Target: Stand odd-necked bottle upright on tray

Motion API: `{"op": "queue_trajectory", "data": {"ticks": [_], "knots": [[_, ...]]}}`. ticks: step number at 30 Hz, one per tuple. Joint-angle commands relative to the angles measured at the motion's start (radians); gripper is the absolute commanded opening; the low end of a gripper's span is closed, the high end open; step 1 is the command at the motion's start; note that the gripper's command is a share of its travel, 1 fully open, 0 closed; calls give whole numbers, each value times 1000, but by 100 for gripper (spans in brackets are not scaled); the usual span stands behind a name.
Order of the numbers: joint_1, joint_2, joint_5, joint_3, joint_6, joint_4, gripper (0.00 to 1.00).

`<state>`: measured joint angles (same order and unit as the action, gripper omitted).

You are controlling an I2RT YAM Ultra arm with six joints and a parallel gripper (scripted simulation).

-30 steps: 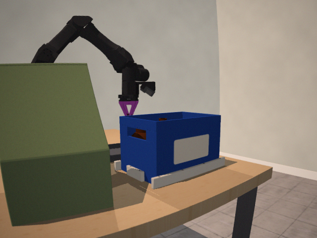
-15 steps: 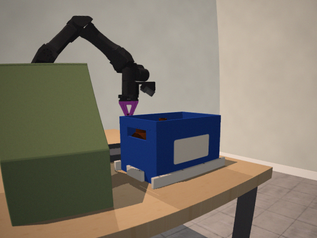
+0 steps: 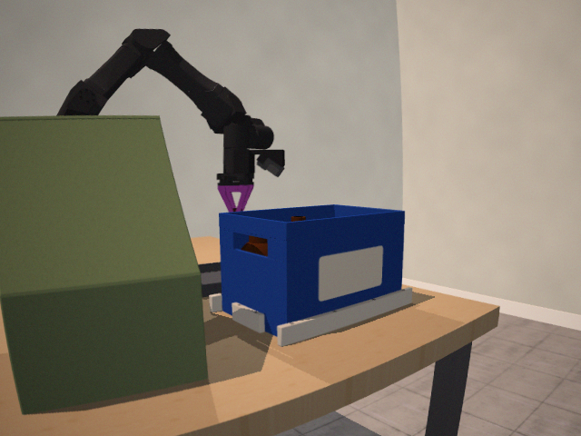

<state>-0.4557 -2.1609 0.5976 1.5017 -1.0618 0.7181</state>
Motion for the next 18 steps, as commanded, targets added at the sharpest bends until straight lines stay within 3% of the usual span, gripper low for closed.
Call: {"op": "queue_trajectory", "data": {"ticks": [1, 18], "knots": [[20, 20, -9, 0, -8, -6, 0], [20, 20, -9, 0, -8, -6, 0]]}}
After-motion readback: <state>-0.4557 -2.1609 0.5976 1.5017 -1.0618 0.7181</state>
